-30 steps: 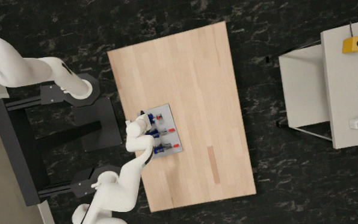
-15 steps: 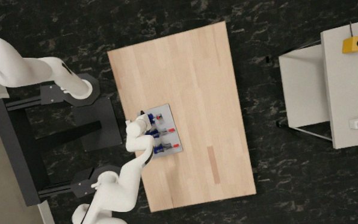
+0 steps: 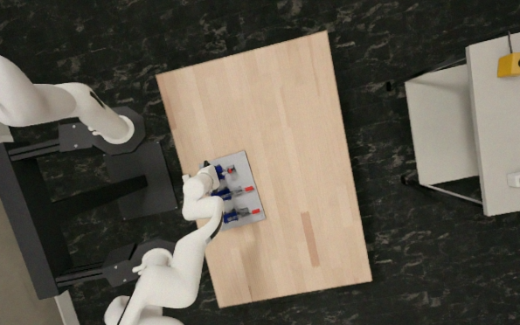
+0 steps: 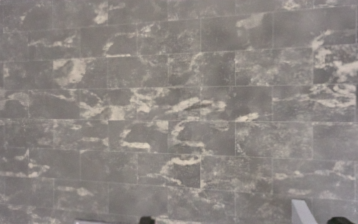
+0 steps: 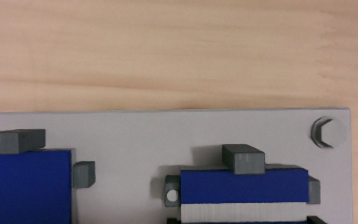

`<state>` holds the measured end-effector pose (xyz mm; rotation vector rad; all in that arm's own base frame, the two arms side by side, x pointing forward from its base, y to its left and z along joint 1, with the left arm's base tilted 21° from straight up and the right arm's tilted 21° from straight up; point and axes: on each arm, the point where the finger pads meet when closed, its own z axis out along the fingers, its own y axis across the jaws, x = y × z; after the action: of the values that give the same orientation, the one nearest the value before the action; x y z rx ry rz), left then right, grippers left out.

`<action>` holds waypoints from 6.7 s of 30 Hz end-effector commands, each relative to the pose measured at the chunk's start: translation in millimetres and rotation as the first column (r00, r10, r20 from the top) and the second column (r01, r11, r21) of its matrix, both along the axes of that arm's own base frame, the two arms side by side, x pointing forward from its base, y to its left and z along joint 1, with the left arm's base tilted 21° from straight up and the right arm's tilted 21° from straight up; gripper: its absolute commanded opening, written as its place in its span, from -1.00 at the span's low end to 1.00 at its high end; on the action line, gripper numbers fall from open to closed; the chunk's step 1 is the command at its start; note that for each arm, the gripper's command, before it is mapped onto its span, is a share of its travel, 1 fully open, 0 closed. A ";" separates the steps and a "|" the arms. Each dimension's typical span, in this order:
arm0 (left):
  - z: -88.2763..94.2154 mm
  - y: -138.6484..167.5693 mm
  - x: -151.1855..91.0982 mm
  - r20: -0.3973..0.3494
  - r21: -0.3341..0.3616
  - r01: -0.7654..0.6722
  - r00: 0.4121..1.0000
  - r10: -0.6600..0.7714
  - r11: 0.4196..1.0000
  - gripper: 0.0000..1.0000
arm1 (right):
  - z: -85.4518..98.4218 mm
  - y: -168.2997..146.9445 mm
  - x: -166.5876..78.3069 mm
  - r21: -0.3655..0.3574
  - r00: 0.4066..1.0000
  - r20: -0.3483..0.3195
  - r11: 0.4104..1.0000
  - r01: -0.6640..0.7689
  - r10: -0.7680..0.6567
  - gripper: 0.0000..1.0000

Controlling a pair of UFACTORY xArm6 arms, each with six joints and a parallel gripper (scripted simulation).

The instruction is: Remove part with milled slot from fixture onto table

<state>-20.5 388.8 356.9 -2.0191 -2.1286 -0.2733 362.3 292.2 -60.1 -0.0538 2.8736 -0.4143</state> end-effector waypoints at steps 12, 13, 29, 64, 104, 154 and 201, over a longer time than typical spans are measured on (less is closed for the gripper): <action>1.6 0.4 -0.1 0.000 0.004 0.000 1.000 0.000 1.000 1.00 | 10.7 4.2 -1.5 0.003 1.000 0.003 1.000 -0.001 0.001 -1.00; 1.6 0.4 -0.1 0.000 0.004 0.000 1.000 0.000 1.000 1.00 | 11.7 4.5 -1.8 0.003 1.000 0.003 1.000 -0.001 0.001 -1.00; 1.6 0.4 -0.1 0.000 0.004 0.000 1.000 0.000 1.000 1.00 | 25.7 8.6 -5.4 0.003 1.000 0.003 1.000 -0.001 0.001 -1.00; 1.6 0.4 -0.1 0.000 0.004 0.000 1.000 0.000 1.000 1.00 | 40.6 12.9 -11.3 0.003 1.000 0.003 1.000 -0.001 0.001 -1.00; 1.6 0.4 -0.1 0.000 0.004 0.000 1.000 0.000 1.000 1.00 | 62.9 19.5 -23.2 0.003 1.000 0.002 1.000 -0.001 0.001 -1.00; 1.6 0.4 -0.1 0.000 0.004 0.000 1.000 0.000 1.000 1.00 | 111.6 -147.7 -22.5 0.002 1.000 0.003 1.000 -0.001 0.001 -1.00; 1.6 0.4 -0.1 0.000 0.004 0.000 1.000 0.000 1.000 1.00 | 159.8 -311.6 -21.8 0.001 1.000 0.003 1.000 0.000 0.000 -1.00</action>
<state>-20.5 388.8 356.9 -2.0191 -2.1286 -0.2733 339.4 -17.9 98.1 -0.0537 2.8734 -0.4146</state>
